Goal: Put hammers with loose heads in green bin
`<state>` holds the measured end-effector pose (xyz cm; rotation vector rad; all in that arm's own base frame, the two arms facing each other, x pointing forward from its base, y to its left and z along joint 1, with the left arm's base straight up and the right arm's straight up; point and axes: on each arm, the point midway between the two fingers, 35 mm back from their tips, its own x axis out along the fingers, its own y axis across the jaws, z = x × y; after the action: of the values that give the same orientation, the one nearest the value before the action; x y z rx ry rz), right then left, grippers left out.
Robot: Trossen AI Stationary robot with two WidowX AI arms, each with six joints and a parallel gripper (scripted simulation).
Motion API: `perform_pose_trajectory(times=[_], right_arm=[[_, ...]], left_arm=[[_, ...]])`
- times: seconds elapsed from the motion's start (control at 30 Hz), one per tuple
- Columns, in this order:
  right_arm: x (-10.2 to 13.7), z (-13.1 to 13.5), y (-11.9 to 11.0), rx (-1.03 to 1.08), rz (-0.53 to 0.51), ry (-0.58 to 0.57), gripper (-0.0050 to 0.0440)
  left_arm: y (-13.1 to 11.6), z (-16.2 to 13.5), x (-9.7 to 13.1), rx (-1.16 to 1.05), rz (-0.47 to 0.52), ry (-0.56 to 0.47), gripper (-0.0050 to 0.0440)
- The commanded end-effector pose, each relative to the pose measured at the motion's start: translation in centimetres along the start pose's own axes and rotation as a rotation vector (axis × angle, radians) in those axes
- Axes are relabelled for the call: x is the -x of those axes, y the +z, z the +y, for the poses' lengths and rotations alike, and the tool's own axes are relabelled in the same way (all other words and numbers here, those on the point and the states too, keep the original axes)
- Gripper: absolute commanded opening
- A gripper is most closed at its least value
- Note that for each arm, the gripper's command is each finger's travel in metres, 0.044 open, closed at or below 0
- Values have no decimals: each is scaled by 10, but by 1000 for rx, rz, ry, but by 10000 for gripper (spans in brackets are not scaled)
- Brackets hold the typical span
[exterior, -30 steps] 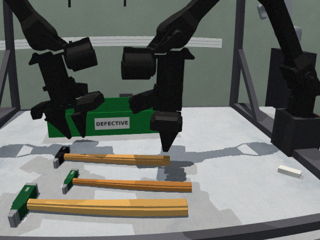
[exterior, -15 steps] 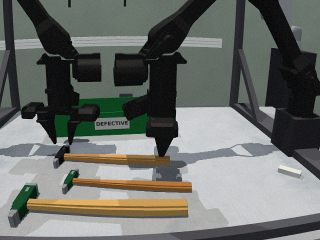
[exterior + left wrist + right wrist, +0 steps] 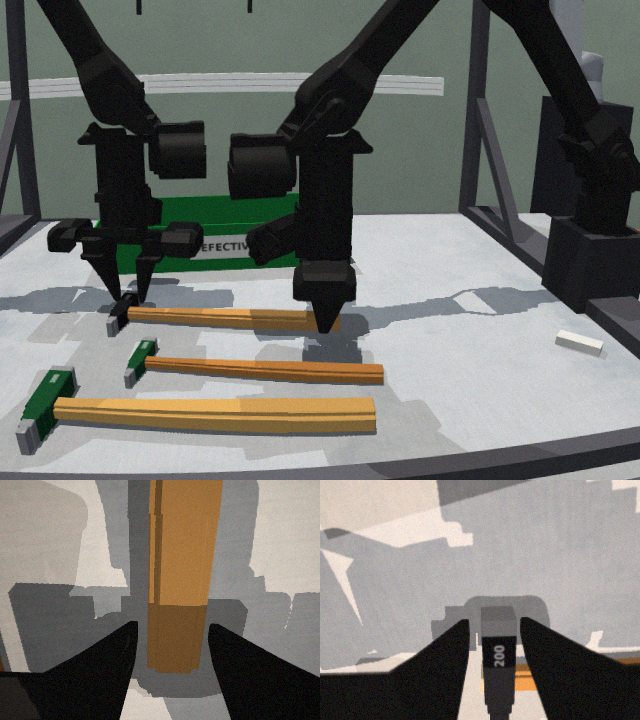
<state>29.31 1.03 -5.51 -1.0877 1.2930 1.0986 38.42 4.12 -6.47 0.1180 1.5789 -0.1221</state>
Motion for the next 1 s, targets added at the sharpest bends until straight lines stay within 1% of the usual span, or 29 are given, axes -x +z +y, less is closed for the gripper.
perform_pose_trajectory(times=[0.0, 0.03, 0.1, 0.3, 0.37, 0.4, 0.43, 0.53, 0.6, 0.83, 0.9, 0.97], right_arm=[[9, -12, 2, 0, -13, -44, 142], [9, -12, 2, 0, -13, -44, 142], [8, -8, 1, -1, -9, -33, 142], [8, -8, 1, -1, -9, -33, 142], [8, -8, 1, -1, -9, -33, 142], [8, -8, 1, -1, -9, -33, 142], [8, -8, 1, -1, -9, -33, 142], [8, -8, 1, -1, -9, -33, 96], [8, -8, 1, -1, -9, -33, 96], [8, -8, 1, -1, -9, -33, 0], [9, -7, 0, 0, -10, -36, 48], [9, -3, 1, 0, -10, -38, 49]], left_arm=[[8, 1, 5, 0, -28, 8, 167], [8, 1, 5, 0, -28, 8, 167], [10, 1, 11, -1, -42, 11, 140], [9, 1, 11, -1, -42, 11, 60], [9, 1, 11, -1, -42, 11, 12], [9, 1, 11, -1, -42, 11, 0], [9, 1, 11, -1, -42, 11, 24], [9, 1, 11, -1, -42, 11, 93], [9, 1, 11, -1, -42, 11, 93], [9, 1, 11, -1, -42, 11, 93], [9, 1, 11, -1, -42, 11, 93], [9, 1, 11, -1, -42, 11, 93]])
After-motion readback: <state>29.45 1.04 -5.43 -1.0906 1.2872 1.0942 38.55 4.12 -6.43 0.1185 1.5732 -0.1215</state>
